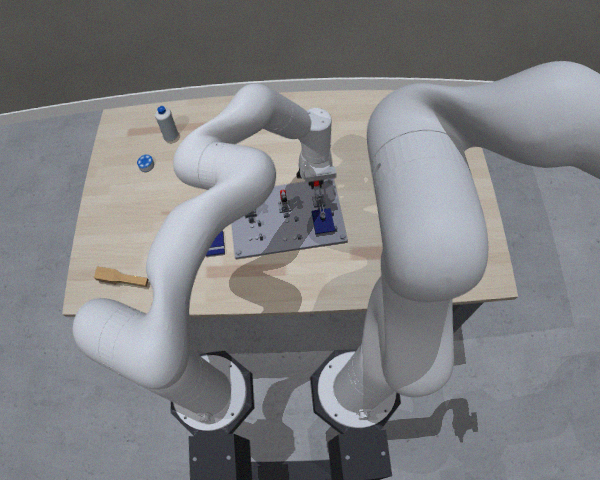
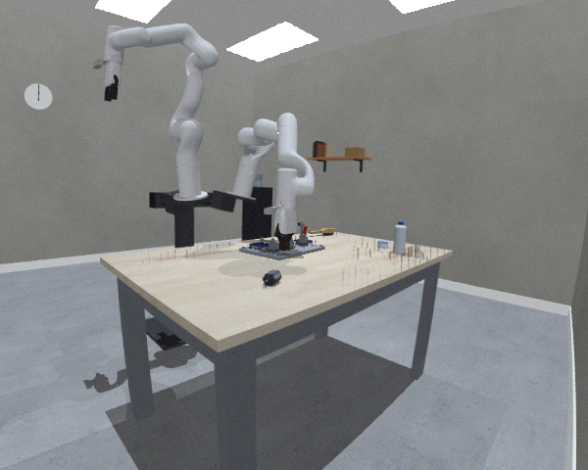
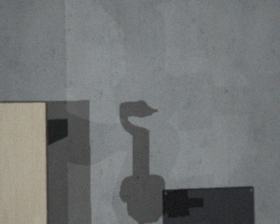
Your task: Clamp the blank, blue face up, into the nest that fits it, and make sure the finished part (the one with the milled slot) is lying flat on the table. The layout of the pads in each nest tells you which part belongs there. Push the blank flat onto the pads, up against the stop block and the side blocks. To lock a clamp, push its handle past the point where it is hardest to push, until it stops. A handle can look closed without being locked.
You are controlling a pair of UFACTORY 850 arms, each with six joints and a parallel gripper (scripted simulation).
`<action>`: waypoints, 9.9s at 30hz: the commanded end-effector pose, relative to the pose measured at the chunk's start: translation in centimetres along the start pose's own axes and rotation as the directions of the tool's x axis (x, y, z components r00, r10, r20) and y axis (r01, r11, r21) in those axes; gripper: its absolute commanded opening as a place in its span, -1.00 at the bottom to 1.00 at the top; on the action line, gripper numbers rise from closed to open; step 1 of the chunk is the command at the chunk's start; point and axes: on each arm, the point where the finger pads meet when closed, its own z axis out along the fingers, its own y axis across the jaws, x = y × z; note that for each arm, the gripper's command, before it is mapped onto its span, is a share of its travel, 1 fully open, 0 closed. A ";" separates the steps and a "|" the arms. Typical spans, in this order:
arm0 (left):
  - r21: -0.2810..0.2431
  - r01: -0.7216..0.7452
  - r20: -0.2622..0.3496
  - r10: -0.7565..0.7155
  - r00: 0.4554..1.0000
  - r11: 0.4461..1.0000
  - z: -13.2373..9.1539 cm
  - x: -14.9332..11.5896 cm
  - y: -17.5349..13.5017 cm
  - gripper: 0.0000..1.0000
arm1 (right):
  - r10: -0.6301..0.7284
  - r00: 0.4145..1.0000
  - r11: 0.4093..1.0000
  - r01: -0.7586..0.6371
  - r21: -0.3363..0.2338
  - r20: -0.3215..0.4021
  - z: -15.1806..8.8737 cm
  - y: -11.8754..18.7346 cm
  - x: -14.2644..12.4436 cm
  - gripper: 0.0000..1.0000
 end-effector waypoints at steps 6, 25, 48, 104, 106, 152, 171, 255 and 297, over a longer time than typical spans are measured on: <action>0.002 0.000 0.003 0.000 1.000 1.000 -0.2 -0.2 -0.1 -1.00 | 0.000 1.000 1.000 0.000 0.000 -0.002 -0.1 0.0 0.0 1.00; 0.002 0.000 0.003 0.000 1.000 1.000 0.2 -0.3 -0.1 -1.00 | 0.000 1.000 1.000 0.000 0.000 -0.002 -0.1 0.0 0.0 1.00; 0.002 0.000 0.003 0.000 1.000 1.000 0.2 -0.3 -0.1 -0.03 | 0.000 1.000 1.000 0.000 0.000 -0.002 -0.1 0.0 0.0 1.00; 0.002 0.000 0.003 0.000 1.000 1.000 -4.8 -0.3 -0.1 -0.03 | 0.000 1.000 1.000 0.000 0.000 -0.002 -0.1 0.0 0.0 1.00; 0.002 0.000 0.003 0.000 1.000 1.000 -4.8 -0.3 -0.1 -0.03 | 0.000 1.000 1.000 0.000 0.000 -0.002 -0.1 0.0 0.0 1.00; 0.002 0.000 0.003 0.000 1.000 1.000 -4.8 -0.3 -0.1 -1.00 | 0.000 1.000 1.000 0.000 0.000 -0.002 -0.1 0.0 0.0 1.00; 0.002 0.000 0.003 0.000 1.000 1.000 -4.8 -0.3 -0.1 -1.00 | 0.000 1.000 1.000 0.000 0.000 -0.002 -0.1 0.0 0.0 1.00; 0.002 0.000 0.003 0.000 1.000 1.000 -5.0 -0.5 -0.1 -1.00 | 0.000 1.000 1.000 0.000 0.000 -0.002 -0.1 0.0 0.0 1.00; 0.002 0.000 0.003 0.000 1.000 1.000 -4.3 -0.5 -0.1 -1.00 | 0.000 1.000 1.000 0.000 0.000 -0.002 -0.1 0.0 0.0 1.00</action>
